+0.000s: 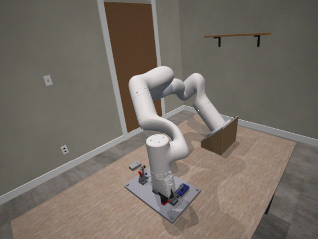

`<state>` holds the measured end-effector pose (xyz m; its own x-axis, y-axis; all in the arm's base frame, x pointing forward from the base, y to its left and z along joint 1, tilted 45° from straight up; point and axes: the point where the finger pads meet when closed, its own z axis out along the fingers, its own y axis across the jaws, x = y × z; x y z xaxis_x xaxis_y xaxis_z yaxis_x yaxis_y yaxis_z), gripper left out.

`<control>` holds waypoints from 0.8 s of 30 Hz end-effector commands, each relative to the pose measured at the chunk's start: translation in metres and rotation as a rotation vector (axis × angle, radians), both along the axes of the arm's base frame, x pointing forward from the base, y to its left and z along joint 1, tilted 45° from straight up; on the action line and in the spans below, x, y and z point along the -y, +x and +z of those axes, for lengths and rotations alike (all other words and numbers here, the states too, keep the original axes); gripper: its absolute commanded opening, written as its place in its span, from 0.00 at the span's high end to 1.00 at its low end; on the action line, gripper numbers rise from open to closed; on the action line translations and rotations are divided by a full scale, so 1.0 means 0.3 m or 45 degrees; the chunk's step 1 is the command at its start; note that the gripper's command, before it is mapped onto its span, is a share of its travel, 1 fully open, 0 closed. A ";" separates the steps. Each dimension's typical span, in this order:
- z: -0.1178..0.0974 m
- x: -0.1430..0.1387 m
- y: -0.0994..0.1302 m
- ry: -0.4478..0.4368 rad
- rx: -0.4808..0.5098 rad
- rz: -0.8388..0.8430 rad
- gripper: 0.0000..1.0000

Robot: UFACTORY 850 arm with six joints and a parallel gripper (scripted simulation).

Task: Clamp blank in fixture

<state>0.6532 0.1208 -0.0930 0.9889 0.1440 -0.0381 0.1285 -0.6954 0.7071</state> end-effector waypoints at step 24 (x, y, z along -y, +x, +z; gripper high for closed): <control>-0.006 0.005 0.003 0.001 0.002 0.001 1.00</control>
